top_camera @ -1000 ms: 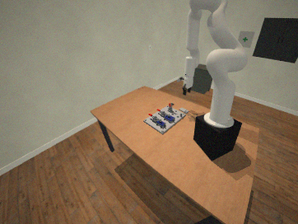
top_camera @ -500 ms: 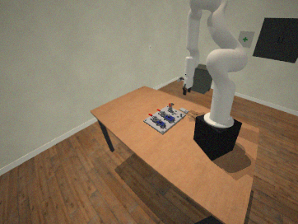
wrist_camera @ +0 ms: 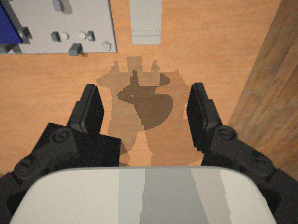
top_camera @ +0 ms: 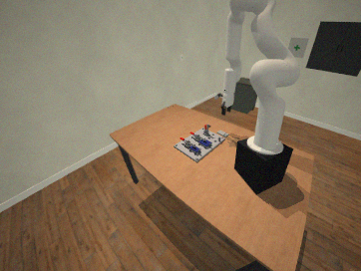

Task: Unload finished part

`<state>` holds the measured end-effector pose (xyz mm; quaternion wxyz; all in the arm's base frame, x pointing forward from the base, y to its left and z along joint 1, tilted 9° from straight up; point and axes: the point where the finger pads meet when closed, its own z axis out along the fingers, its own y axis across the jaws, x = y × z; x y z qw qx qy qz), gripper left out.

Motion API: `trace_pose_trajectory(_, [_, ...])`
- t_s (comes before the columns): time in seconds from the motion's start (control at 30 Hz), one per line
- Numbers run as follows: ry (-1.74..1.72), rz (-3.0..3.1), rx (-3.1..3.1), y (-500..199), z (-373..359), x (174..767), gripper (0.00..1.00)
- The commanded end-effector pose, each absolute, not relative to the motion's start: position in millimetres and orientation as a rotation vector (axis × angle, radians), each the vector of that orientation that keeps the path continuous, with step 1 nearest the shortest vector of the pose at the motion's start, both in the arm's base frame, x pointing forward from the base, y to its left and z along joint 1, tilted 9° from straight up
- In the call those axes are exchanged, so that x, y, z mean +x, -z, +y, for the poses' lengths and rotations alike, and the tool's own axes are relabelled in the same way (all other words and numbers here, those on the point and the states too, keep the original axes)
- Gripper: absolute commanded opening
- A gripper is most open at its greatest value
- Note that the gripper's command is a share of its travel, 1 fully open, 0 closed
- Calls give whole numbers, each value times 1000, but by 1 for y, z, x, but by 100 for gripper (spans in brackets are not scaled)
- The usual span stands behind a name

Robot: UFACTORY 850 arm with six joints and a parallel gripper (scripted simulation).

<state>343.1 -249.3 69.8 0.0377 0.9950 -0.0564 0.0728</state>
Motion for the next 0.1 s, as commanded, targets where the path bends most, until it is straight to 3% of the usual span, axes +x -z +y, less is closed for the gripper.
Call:
trace_pose_trajectory(0.0, [-225, -173, 3053, -70, -250, 344, 81])
trace_pose_trajectory(0.07, [-225, -173, 3053, -70, -250, 344, 81])
